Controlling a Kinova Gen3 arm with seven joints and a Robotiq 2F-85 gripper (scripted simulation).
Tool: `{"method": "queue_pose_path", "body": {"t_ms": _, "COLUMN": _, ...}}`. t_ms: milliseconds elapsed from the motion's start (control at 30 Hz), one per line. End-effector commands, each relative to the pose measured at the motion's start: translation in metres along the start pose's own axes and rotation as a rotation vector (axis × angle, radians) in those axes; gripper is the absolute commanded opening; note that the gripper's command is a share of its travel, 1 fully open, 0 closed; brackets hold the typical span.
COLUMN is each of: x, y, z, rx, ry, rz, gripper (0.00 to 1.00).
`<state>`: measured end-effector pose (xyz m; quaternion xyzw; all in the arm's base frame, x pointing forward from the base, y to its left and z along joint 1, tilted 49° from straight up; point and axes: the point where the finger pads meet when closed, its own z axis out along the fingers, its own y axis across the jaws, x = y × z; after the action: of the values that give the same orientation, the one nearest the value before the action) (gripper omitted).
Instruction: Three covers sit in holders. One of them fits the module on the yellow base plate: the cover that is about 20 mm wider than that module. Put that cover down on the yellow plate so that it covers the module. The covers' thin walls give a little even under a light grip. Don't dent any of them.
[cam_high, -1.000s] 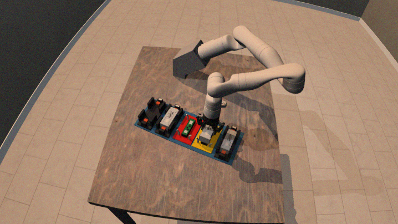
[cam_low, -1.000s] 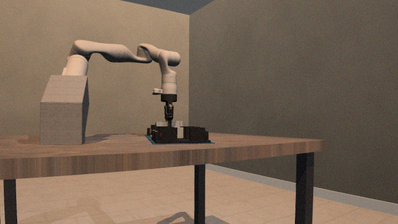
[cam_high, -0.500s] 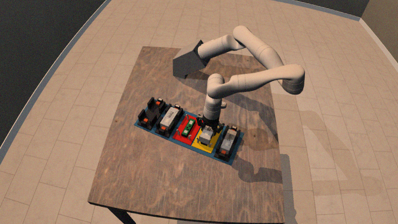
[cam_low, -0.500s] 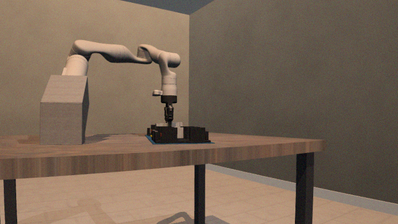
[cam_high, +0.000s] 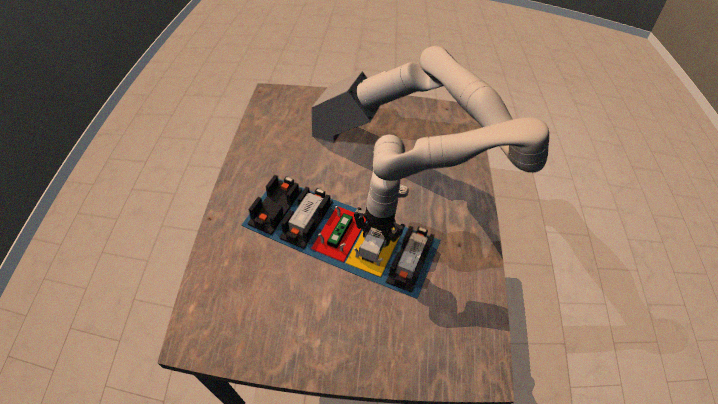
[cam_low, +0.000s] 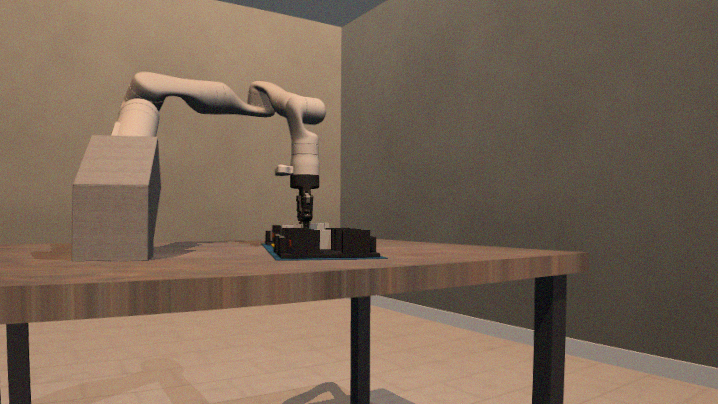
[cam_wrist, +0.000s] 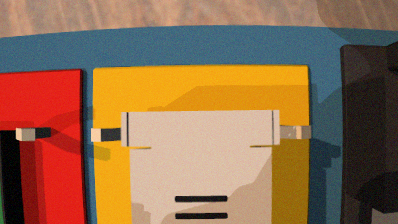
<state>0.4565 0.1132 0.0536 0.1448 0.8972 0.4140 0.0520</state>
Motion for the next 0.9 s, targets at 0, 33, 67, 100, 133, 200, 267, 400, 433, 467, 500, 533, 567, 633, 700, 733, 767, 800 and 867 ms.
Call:
{"method": "queue_pose_path", "body": {"t_ms": 0, "x": -0.0006, "y": 0.0, "z": 0.0006, "rx": 0.0, "ry": -0.002, "rz": 0.0, "gripper": 0.0}}
{"method": "queue_pose_path", "body": {"t_ms": 33, "x": -0.0006, "y": 0.0, "z": 0.0012, "rx": 0.0, "ry": -0.002, "rz": 0.0, "gripper": 0.0}}
{"method": "queue_pose_path", "body": {"t_ms": 67, "x": -0.0006, "y": 0.0, "z": 0.0018, "rx": 0.0, "ry": -0.002, "rz": 0.0, "gripper": 0.0}}
{"method": "queue_pose_path", "body": {"t_ms": 100, "x": -0.0006, "y": 0.0, "z": 0.0024, "rx": 0.0, "ry": -0.002, "rz": 0.0, "gripper": 0.0}}
{"method": "queue_pose_path", "body": {"t_ms": 133, "x": -0.0006, "y": 0.0, "z": 0.003, "rx": 0.0, "ry": -0.002, "rz": 0.0, "gripper": 0.0}}
{"method": "queue_pose_path", "body": {"t_ms": 200, "x": -0.0006, "y": 0.0, "z": 0.0042, "rx": 0.0, "ry": -0.002, "rz": 0.0, "gripper": 0.0}}
{"method": "queue_pose_path", "body": {"t_ms": 267, "x": -0.0006, "y": 0.0, "z": 0.0048, "rx": 0.0, "ry": -0.002, "rz": 0.0, "gripper": 0.0}}
{"method": "queue_pose_path", "body": {"t_ms": 400, "x": -0.0006, "y": 0.0, "z": 0.0048, "rx": 0.0, "ry": -0.002, "rz": 0.0, "gripper": 0.0}}
{"method": "queue_pose_path", "body": {"t_ms": 433, "x": -0.0006, "y": 0.0, "z": 0.0048, "rx": 0.0, "ry": -0.002, "rz": 0.0, "gripper": 0.0}}
{"method": "queue_pose_path", "body": {"t_ms": 467, "x": -0.0006, "y": 0.0, "z": 0.0048, "rx": 0.0, "ry": -0.002, "rz": 0.0, "gripper": 0.0}}
{"method": "queue_pose_path", "body": {"t_ms": 500, "x": -0.0006, "y": 0.0, "z": 0.0053, "rx": 0.0, "ry": -0.002, "rz": 0.0, "gripper": 0.0}}
{"method": "queue_pose_path", "body": {"t_ms": 533, "x": -0.0006, "y": 0.0, "z": 0.0058, "rx": 0.0, "ry": -0.002, "rz": 0.0, "gripper": 0.0}}
{"method": "queue_pose_path", "body": {"t_ms": 567, "x": -0.0006, "y": 0.0, "z": 0.0063, "rx": 0.0, "ry": -0.002, "rz": 0.0, "gripper": 0.0}}
{"method": "queue_pose_path", "body": {"t_ms": 633, "x": -0.0006, "y": 0.0, "z": 0.0073, "rx": 0.0, "ry": -0.002, "rz": 0.0, "gripper": 0.0}}
{"method": "queue_pose_path", "body": {"t_ms": 700, "x": -0.0006, "y": 0.0, "z": 0.0083, "rx": 0.0, "ry": -0.002, "rz": 0.0, "gripper": 0.0}}
{"method": "queue_pose_path", "body": {"t_ms": 733, "x": -0.0006, "y": 0.0, "z": 0.0088, "rx": 0.0, "ry": -0.002, "rz": 0.0, "gripper": 0.0}}
{"method": "queue_pose_path", "body": {"t_ms": 767, "x": -0.0006, "y": 0.0, "z": 0.0093, "rx": 0.0, "ry": -0.002, "rz": 0.0, "gripper": 0.0}}
{"method": "queue_pose_path", "body": {"t_ms": 800, "x": -0.0006, "y": 0.0, "z": 0.0098, "rx": 0.0, "ry": -0.002, "rz": 0.0, "gripper": 0.0}}
{"method": "queue_pose_path", "body": {"t_ms": 867, "x": -0.0006, "y": 0.0, "z": 0.0098, "rx": 0.0, "ry": -0.002, "rz": 0.0, "gripper": 0.0}}
